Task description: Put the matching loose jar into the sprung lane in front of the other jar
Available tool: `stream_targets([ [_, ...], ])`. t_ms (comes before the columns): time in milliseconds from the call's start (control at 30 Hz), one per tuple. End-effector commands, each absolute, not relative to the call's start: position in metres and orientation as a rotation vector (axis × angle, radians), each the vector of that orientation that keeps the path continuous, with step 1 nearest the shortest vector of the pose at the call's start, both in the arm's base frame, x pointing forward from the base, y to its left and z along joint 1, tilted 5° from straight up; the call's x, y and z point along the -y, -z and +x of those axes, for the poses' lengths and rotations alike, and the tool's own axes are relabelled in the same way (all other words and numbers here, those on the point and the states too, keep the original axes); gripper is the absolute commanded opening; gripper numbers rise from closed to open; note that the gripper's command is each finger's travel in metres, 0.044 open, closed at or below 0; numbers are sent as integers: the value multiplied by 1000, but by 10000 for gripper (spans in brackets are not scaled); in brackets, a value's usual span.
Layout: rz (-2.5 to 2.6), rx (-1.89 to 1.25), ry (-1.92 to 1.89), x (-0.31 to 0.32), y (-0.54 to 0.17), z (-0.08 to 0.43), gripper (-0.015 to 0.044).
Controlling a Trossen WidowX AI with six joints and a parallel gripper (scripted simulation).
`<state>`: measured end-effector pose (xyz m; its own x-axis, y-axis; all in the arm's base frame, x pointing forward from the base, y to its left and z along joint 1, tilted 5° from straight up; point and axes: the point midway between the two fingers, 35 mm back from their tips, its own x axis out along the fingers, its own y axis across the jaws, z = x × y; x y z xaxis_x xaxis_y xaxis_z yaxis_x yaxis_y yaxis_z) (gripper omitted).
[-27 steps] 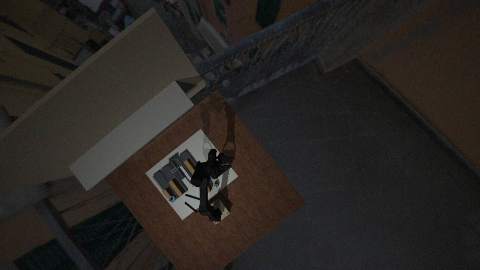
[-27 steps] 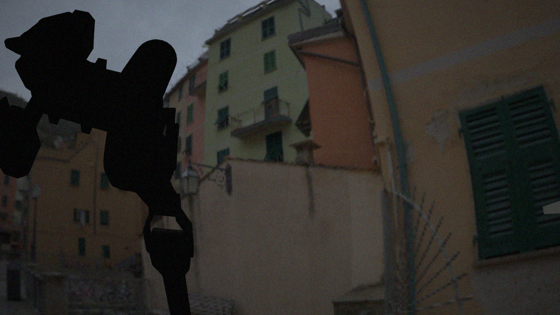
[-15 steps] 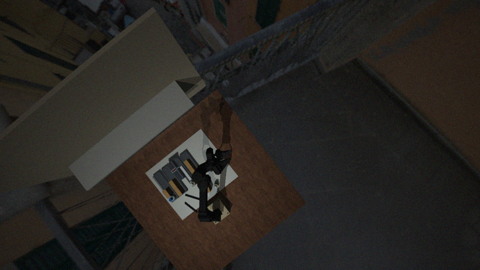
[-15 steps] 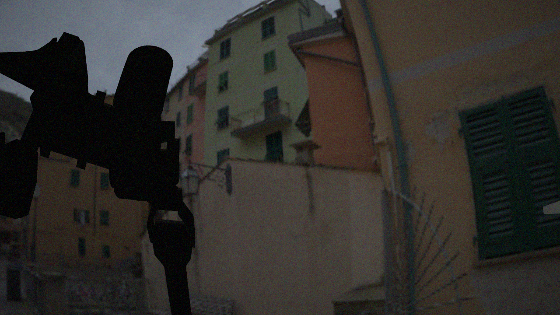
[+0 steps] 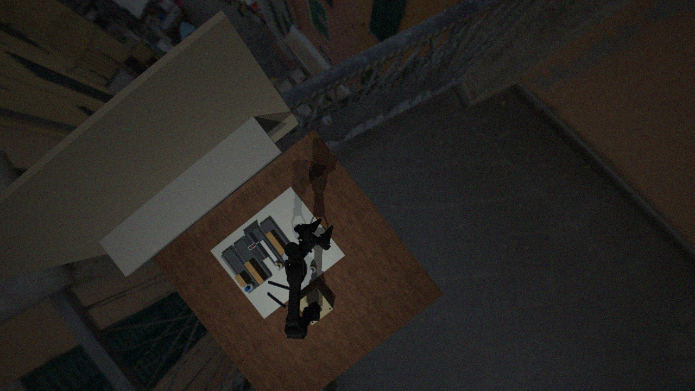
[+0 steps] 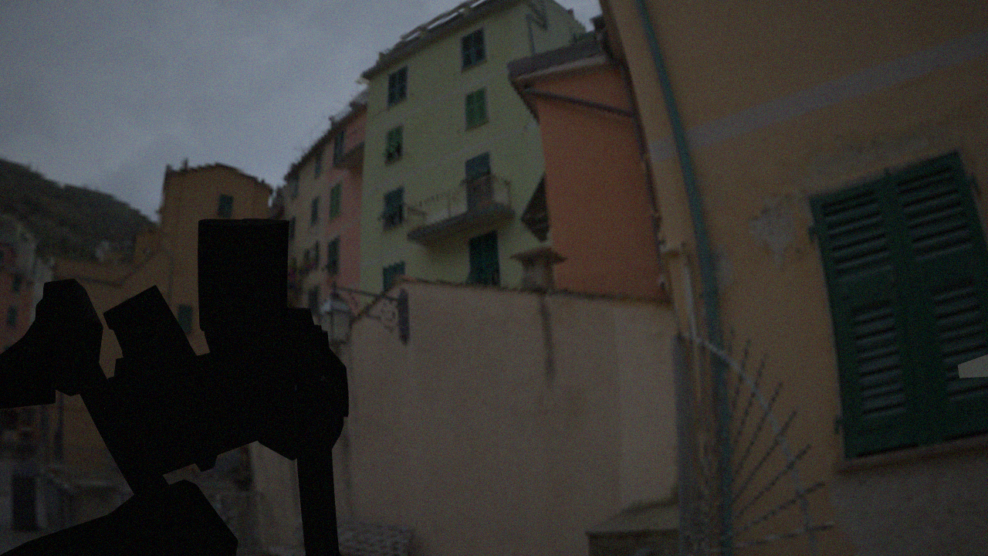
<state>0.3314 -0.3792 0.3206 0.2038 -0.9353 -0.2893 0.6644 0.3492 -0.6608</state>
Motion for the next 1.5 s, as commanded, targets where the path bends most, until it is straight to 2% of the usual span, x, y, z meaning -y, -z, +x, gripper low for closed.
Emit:
stream_targets([
  [0, -97, -753, 1046, 337, -259, 316, 440],
  [367, 578, -913, 987, 241, -154, 259, 440],
  [700, 1229, -1134, 1125, 125, -90, 183, 440],
  [1000, 1252, -1142, 1135, 122, -87, 180, 440],
  [1467, 1252, -1142, 1135, 123, -43, 182, 440],
])
